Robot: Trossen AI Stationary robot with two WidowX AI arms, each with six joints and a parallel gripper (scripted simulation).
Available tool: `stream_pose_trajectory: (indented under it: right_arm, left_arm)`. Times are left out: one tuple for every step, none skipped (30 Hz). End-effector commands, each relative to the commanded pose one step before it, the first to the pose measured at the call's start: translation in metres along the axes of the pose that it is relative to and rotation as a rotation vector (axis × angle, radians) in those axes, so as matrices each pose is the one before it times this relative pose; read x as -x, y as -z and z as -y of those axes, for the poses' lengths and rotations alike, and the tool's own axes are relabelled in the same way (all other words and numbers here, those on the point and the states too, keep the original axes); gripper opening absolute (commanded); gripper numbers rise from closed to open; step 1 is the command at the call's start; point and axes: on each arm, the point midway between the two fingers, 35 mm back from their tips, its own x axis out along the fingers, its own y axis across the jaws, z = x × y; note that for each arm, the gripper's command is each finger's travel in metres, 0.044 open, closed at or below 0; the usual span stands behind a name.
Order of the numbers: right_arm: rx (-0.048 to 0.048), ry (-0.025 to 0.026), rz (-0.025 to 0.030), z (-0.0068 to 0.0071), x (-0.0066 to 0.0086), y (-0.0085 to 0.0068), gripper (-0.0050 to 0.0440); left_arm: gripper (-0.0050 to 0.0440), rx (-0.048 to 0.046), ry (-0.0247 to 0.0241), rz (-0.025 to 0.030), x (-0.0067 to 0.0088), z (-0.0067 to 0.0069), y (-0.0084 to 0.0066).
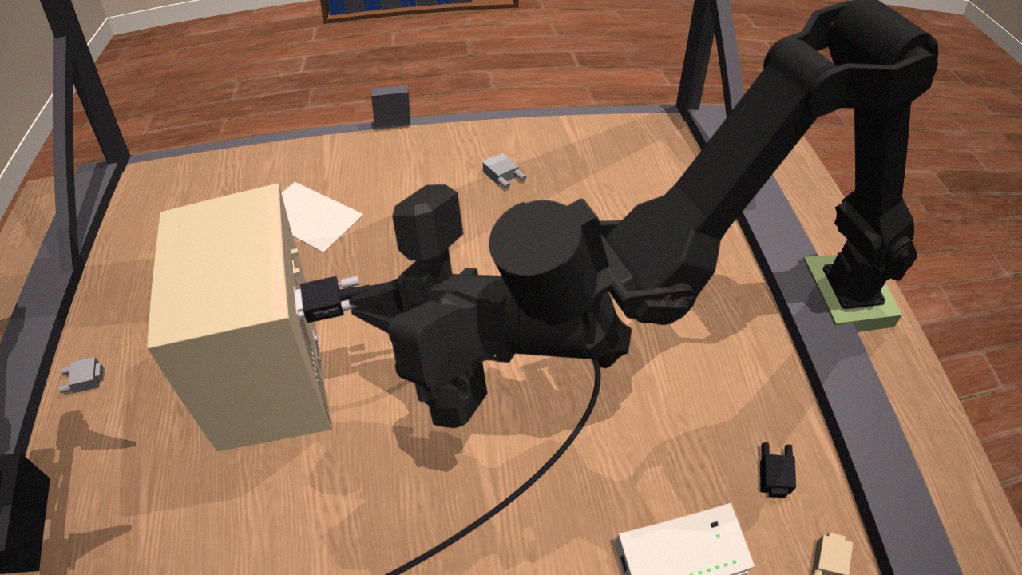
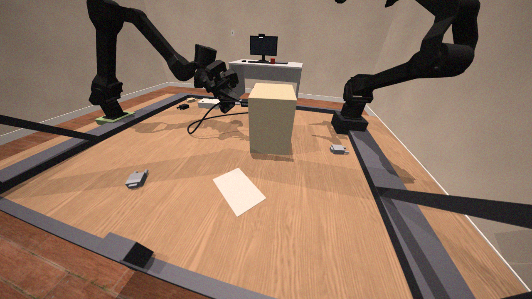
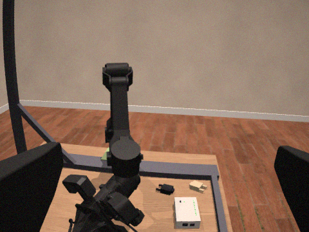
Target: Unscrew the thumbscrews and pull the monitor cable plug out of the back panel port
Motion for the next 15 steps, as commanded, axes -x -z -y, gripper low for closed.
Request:
stream_pose_trajectory:
  right_arm:
    - [0.00505,-0.00168,0.00134,-0.00119,0.00028,-0.00271,0.0440]
    - [0.00000,0.00000,0.00000,0.00000,0.00000,0.00000,0.0440]
    - [0.00000,0.00000,0.00000,0.00000,0.00000,0.00000,0.0440]
    - [0.00000,0.00000,0.00000,0.00000,0.00000,0.00000,0.0440]
    - [0.00000,0.00000,0.00000,0.00000,0.00000,0.00000,0.0440]
    - [0.00000,0.00000,0.00000,0.00000,0.00000,0.00000,0.0440]
    - [0.00000,0.00000,0.00000,0.00000,0.00000,0.00000,0.0440]
    - [0.00000,0.00000,0.00000,0.00000,0.00000,0.00000,0.0440]
    - [0.00000,0.00000,0.00000,0.00000,0.00000,0.00000,0.0440]
    - [0.00000,0.00000,0.00000,0.00000,0.00000,0.00000,0.0440]
    - [0.00000,0.00000,0.00000,0.00000,0.00000,0.00000,0.0440]
    - [0.00000,0.00000,0.00000,0.00000,0.00000,0.00000,0.0440]
    - [0.00000,0.00000,0.00000,0.00000,0.00000,0.00000,0.0440]
    - [0.00000,0.00000,0.00000,0.00000,0.00000,0.00000,0.0440]
    - [0.00000,0.00000,0.00000,0.00000,0.00000,0.00000,0.0440]
  left_arm:
    - [0.0000,0.00531,0.03449,0.00877,0.00152,0.00956,-0.00481]
    - [0.0000,0.01379,0.00964,0.00023,-0.00003,-0.00037,0.00000]
    - [0.0000,0.02056,0.01438,-0.00005,0.00002,-0.00056,0.00004]
    - [0.0000,0.01362,0.00952,-0.00030,0.00006,-0.00037,0.00006]
    - [0.0000,0.00453,0.00316,-0.00015,0.00003,-0.00012,0.00002]
    - [0.0000,0.00000,0.00000,0.00000,0.00000,0.00000,0.00000]
    - [0.0000,0.00000,0.00000,0.00000,0.00000,0.00000,0.00000]
    - [0.0000,0.00461,0.00322,0.00013,-0.00002,-0.00012,-0.00001]
    - [0.0000,0.01379,0.00964,0.00025,-0.00004,-0.00037,-0.00001]
    - [0.0000,0.02058,0.01438,-0.00004,0.00002,-0.00056,0.00004]
    - [0.0000,0.01365,0.00952,-0.00030,0.00006,-0.00037,0.00006]
    - [0.0000,0.00454,0.00316,-0.00015,0.00003,-0.00012,0.00002]
    - [0.0000,0.00000,0.00000,0.00000,0.00000,0.00000,0.00000]
    - [0.0000,0.00000,0.00000,0.00000,0.00000,0.00000,0.00000]
    - [0.0000,0.00461,0.00322,0.00014,-0.00002,-0.00012,-0.00001]
